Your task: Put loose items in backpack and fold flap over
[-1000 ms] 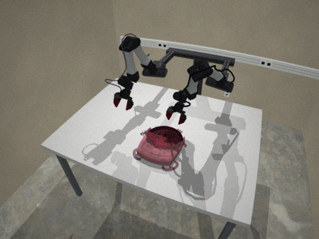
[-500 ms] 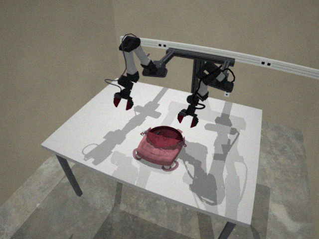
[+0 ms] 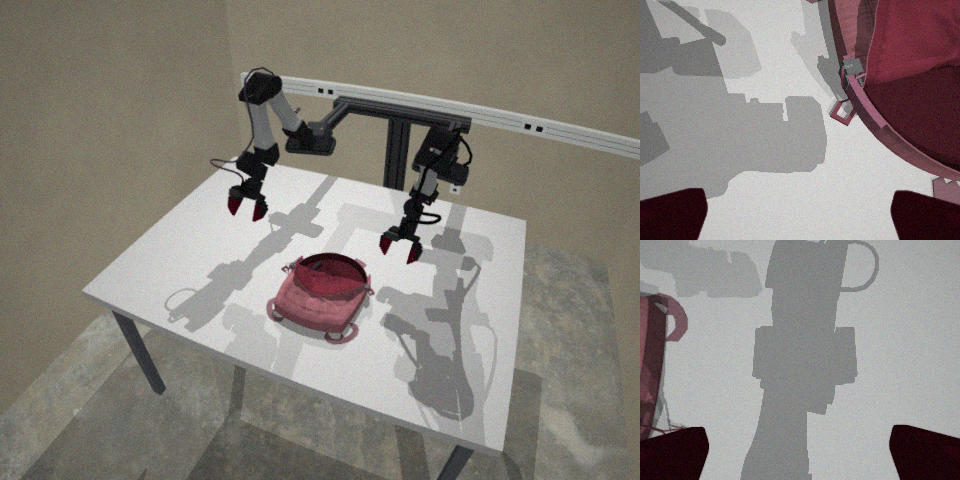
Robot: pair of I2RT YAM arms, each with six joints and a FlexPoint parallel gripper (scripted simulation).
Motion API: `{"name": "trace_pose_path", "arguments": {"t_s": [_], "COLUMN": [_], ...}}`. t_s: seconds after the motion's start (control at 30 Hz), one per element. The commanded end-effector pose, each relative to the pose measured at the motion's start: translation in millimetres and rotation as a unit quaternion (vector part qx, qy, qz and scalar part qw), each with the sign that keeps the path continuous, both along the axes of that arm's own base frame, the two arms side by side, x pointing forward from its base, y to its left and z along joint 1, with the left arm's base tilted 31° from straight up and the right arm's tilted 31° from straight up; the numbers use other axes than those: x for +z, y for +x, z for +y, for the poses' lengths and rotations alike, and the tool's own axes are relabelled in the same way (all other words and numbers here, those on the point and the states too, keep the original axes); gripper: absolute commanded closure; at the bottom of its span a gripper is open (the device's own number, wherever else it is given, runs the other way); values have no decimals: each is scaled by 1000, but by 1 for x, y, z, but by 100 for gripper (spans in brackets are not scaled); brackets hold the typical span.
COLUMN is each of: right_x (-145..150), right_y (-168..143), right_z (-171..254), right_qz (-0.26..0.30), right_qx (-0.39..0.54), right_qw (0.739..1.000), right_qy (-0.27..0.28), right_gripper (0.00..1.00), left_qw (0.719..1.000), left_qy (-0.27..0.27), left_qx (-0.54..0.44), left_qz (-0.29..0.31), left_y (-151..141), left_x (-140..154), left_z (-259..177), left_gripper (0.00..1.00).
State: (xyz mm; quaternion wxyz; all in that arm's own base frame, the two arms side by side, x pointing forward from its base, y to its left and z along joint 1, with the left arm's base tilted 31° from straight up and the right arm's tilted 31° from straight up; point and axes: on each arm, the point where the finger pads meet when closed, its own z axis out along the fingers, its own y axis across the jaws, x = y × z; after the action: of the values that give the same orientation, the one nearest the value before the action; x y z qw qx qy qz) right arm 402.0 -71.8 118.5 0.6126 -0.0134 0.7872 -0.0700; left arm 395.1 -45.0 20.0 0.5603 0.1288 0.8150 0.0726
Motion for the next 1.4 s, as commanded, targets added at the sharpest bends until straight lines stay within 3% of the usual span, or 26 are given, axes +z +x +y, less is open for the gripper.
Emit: {"name": "trace_pose_path", "arguments": {"t_s": [0.0,0.13,0.63,0.87,0.9,1.13,1.17,1.2,1.37], "right_x": [3,3,3,3,12,11,-8,-8,-10], "right_y": [1,1,1,1,4,17,19,21,26], "right_z": [0,0,0,0,1,25,28,32,42], "right_qz": [-4,-4,-4,-4,-4,58,89,98,124], "right_qx": [3,3,3,3,13,88,97,108,140], "right_qw": [1000,1000,1000,1000,1000,992,987,985,975], "right_qy": [-3,-3,-3,-3,8,70,87,96,118], "right_gripper": [10,10,10,10,100,100,100,100,100], "left_qw": [999,999,993,993,994,990,988,986,978], "left_qy": [-5,-5,-62,-67,-74,-136,-148,-157,-180], "left_qx": [-43,-43,69,72,61,-4,-13,-22,-51], "left_qz": [-13,-11,-67,-58,-58,23,47,58,89], "left_y": [-2,-3,9,2,11,30,33,36,44], "left_x": [14,15,101,96,105,103,92,92,94], "left_z": [5,18,109,109,106,80,76,72,62], "left_gripper": [10,10,10,10,100,100,100,100,100]}}
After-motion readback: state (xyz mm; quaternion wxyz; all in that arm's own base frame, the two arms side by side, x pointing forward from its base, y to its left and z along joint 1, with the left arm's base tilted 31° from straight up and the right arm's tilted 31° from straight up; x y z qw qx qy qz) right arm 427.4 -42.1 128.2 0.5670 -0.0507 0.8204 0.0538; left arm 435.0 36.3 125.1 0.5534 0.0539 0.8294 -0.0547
